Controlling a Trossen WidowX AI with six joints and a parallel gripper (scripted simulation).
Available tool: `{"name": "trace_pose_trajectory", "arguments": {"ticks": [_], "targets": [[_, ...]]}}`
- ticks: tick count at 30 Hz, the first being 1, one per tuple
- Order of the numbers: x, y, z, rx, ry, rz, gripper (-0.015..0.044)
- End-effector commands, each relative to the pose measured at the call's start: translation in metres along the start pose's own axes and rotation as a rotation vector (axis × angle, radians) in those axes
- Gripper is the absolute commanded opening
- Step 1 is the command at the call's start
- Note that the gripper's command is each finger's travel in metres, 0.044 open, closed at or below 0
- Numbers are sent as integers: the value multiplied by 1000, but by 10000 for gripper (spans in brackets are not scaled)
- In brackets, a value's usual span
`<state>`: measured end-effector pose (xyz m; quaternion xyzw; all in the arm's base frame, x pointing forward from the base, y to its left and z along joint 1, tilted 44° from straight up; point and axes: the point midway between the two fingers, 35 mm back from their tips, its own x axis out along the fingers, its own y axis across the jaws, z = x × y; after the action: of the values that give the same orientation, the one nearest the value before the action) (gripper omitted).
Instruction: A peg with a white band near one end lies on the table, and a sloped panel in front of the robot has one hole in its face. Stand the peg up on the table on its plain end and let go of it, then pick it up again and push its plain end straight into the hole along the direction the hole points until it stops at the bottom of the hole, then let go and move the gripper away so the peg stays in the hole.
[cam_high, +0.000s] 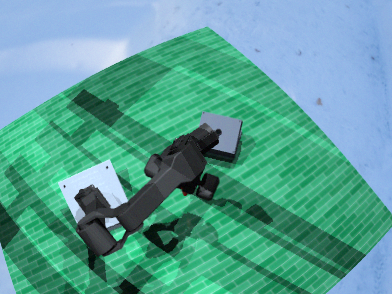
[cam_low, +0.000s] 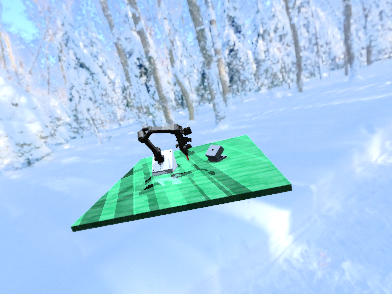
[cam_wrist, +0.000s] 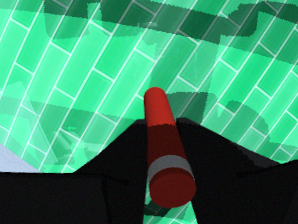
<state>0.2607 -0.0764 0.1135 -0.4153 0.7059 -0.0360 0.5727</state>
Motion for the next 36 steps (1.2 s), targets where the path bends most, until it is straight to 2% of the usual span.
{"name": "trace_pose_trajectory", "arguments": {"ticks": [1,36], "targets": [[-2,-1,12,-23,-31,5,0],[-26,-11,112,-247,-326,-3,0]]}}
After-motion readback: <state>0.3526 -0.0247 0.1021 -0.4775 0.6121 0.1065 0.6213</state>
